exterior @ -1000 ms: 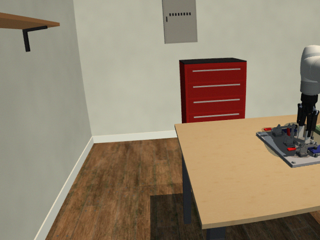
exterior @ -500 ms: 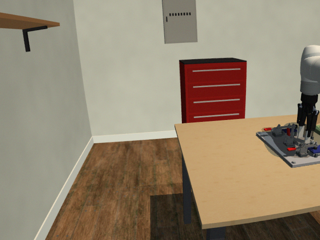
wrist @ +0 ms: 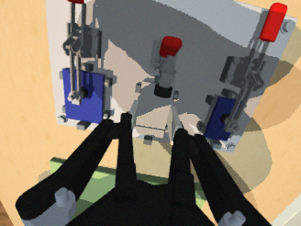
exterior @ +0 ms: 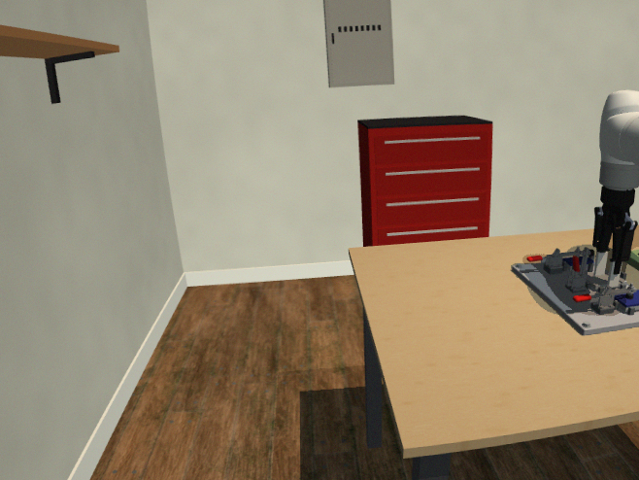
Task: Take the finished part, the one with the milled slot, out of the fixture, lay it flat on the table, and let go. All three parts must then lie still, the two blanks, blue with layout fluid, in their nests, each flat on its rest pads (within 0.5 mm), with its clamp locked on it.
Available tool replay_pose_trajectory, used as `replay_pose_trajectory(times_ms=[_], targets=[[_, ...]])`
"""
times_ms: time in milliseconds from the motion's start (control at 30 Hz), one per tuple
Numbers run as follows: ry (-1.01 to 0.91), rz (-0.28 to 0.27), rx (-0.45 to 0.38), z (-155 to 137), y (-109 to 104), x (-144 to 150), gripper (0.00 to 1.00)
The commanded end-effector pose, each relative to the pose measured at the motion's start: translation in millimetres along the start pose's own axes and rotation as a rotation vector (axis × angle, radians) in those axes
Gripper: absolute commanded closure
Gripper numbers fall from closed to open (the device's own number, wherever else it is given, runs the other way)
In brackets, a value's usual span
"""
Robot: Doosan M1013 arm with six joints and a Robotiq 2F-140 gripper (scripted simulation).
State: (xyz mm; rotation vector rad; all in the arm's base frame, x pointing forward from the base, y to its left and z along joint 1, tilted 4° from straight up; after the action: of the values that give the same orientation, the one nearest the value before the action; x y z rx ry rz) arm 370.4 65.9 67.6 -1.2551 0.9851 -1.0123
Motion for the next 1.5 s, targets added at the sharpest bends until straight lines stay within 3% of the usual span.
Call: replay_pose_trajectory(times_ms=[0,867,1467], targets=[[0.000,0.000,0.000,0,0,0,1.00],[0.000,0.000,0.000,0,-5,0,1.00],[0.000,0.000,0.000,0,-22,0,1.00]])
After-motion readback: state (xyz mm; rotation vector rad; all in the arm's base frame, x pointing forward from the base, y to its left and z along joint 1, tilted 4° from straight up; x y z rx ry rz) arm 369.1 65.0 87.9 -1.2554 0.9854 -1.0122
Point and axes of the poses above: the point where the finger pads meet when closed, its own y axis out along the fingers, its own x axis across the jaws, z = x × y, the point moved 2 cm from there along -y, back along the fingers, and after that the axes turned 4 degrees about -y, right-handed, at the moved point
